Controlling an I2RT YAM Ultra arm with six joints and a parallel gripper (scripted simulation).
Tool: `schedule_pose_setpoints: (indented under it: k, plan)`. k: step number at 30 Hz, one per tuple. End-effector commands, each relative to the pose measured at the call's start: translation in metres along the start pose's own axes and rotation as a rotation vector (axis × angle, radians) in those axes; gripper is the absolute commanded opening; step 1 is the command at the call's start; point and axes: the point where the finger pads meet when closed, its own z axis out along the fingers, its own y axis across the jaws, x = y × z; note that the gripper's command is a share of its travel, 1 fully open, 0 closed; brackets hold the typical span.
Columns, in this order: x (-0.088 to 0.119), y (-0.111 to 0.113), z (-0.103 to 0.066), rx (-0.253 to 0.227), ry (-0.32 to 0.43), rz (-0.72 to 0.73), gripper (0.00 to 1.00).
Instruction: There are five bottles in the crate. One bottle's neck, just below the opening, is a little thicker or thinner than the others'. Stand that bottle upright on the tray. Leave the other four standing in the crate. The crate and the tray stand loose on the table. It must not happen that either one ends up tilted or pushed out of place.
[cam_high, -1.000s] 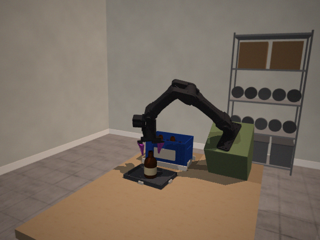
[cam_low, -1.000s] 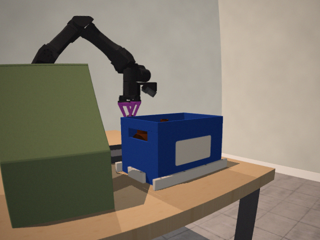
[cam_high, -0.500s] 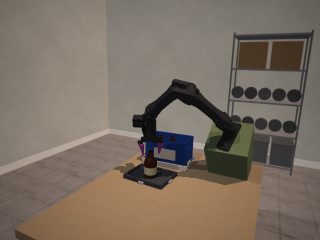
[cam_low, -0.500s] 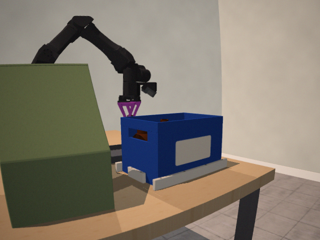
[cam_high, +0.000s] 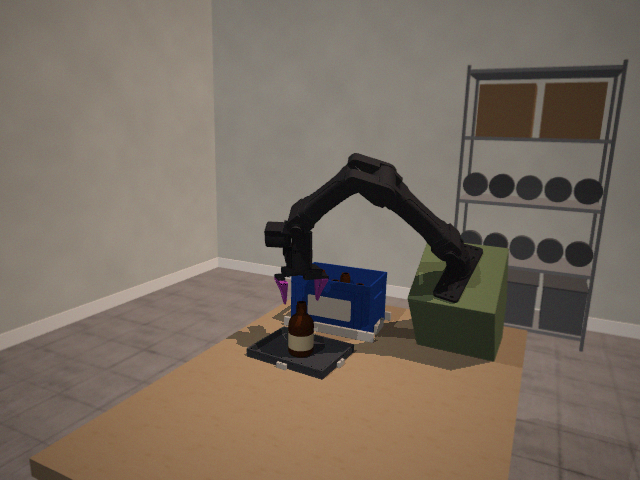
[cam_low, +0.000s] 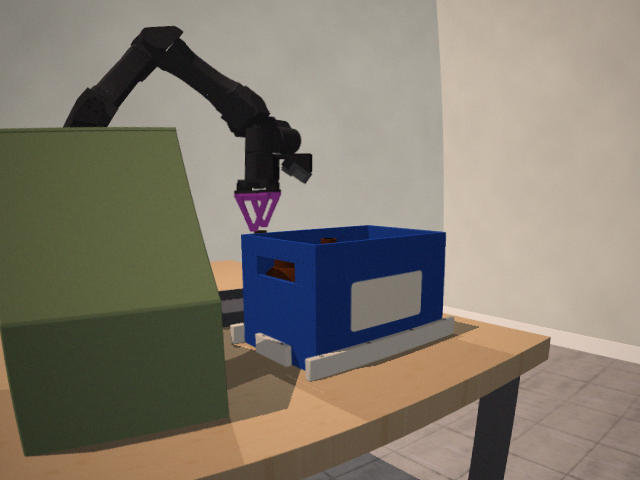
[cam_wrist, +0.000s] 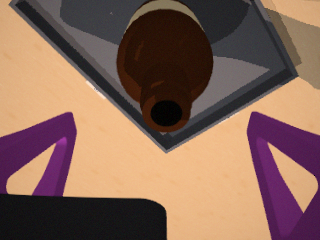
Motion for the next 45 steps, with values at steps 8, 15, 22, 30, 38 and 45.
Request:
schedule_pose_setpoints:
  k: [8,15,22,30,38,45]
  plan:
    - [-0.007,0.008,-0.047,-0.032,-0.028,-0.006,1.00]
    - [-0.007,0.006,-0.057,-0.028,-0.028,-0.004,1.00]
    - [-0.006,0.007,-0.071,-0.030,-0.029,-0.006,1.00]
    - [-0.007,0.006,-0.077,-0.028,-0.029,-0.005,1.00]
    - [-0.006,0.006,-0.079,-0.029,-0.030,-0.006,1.00]
    - [-0.006,0.006,-0.079,-0.029,-0.030,-0.006,1.00]
